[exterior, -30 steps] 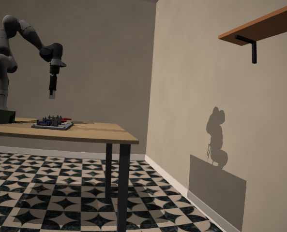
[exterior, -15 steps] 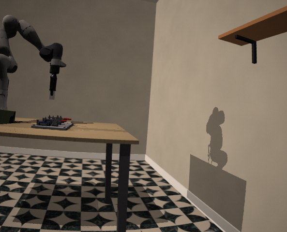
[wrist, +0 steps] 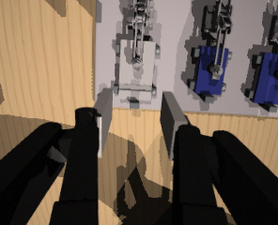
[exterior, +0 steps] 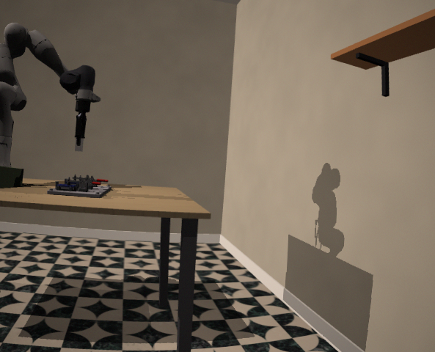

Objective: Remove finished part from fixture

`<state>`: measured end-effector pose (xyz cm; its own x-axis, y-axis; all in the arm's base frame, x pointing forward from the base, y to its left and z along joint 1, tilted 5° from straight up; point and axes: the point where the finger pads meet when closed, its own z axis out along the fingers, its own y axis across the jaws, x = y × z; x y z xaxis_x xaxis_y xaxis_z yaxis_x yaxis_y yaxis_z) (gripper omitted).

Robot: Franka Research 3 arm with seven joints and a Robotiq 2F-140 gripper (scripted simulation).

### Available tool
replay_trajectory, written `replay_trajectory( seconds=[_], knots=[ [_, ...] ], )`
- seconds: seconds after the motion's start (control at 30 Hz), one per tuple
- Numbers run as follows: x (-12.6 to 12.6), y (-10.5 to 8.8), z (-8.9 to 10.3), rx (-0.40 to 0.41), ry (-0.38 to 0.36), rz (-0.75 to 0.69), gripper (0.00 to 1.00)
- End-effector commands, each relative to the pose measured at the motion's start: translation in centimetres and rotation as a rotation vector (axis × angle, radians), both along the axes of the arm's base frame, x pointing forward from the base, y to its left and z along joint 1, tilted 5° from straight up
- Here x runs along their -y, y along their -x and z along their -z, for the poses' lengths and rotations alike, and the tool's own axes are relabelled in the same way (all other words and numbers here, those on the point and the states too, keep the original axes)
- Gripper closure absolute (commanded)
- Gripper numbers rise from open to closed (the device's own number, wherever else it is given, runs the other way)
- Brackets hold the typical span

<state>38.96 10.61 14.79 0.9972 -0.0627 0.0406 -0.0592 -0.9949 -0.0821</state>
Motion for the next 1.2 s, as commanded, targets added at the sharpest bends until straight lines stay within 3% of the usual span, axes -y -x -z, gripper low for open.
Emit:
replay_trajectory(
  seconds=[0.0, 0.07, 0.53, 0.9, 1.17],
  knots=[
    [-0.1, -0.1, 0.6, 0.001, -0.001, 0.006, 0.72],
    [-0.1, -0.1, 0.6, 0.001, -0.001, 0.006, 0.72],
    [-0.5, -0.3, 5.7, 0.001, -0.001, 0.006, 0.72],
    [-0.5, -0.6, 5.8, 0.001, -0.001, 0.006, 0.72],
    [-0.3, -3.4, 5.7, 0.001, -0.001, 0.006, 0.72]
  ],
)
